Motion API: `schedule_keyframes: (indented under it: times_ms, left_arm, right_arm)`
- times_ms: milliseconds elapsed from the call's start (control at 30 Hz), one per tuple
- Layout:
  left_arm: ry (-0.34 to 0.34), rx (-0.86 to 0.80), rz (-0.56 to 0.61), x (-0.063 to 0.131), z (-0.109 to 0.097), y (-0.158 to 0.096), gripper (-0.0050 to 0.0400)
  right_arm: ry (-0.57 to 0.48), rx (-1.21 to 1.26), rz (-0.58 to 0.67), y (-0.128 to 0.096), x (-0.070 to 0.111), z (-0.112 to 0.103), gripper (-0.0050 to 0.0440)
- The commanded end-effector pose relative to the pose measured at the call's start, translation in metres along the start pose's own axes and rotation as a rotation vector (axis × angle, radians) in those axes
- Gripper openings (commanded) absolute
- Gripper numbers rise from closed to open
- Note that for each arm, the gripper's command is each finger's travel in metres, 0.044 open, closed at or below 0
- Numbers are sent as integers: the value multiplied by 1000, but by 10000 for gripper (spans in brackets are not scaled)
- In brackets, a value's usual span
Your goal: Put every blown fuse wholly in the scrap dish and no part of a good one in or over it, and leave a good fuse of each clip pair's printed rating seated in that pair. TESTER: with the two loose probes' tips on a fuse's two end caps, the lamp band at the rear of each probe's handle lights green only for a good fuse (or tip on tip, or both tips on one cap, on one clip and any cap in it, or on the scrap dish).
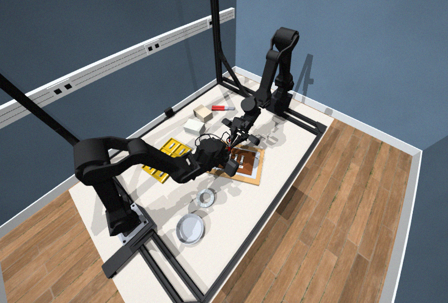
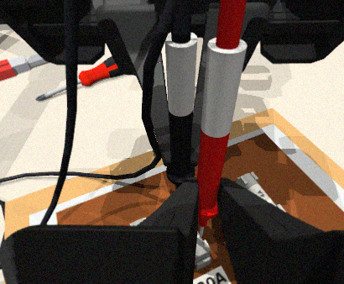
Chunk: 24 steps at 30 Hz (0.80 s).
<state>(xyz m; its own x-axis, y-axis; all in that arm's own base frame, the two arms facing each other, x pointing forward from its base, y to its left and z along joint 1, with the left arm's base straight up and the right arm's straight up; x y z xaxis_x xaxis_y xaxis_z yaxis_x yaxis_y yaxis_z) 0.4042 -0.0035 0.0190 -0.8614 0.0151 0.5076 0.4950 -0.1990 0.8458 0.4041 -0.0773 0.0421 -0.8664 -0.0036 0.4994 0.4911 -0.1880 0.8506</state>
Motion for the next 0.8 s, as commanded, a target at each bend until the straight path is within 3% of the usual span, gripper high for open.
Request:
schedule_keyframes:
  times_ms: [0, 300, 333, 767]
  left_arm:
    - [2, -1, -12, 0, 0, 2, -50]
    - [5, -1, -28, 1, 2, 8, -50]
    - [3, -1, -18, 0, 0, 4, -50]
    - [2, -1, -12, -2, -1, -2, -50]
  right_arm:
    - [-3, -3, -1, -2, -1, 0, -50]
    - [0, 3, -20, 5, 0, 0, -50]
    - [-2, -3, -2, -2, -2, 0, -50]
    - [-2, -3, -2, -6, -3, -1, -50]
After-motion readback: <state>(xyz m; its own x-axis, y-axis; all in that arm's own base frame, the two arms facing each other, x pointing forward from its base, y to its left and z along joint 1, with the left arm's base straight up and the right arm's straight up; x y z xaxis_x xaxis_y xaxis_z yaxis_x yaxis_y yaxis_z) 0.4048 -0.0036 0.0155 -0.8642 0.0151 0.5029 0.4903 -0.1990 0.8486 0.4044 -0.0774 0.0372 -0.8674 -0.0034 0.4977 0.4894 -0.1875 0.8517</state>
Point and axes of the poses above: on each arm, the point midway between the two fingers, 35 mm back from their tips, its own x axis back along the fingers, its own z axis across the jaws, y = z × x, the point moved 2 cm from there along x, back along the fingers, and after that the axes turned 11 degrees about -x, right-handed, at the moved point
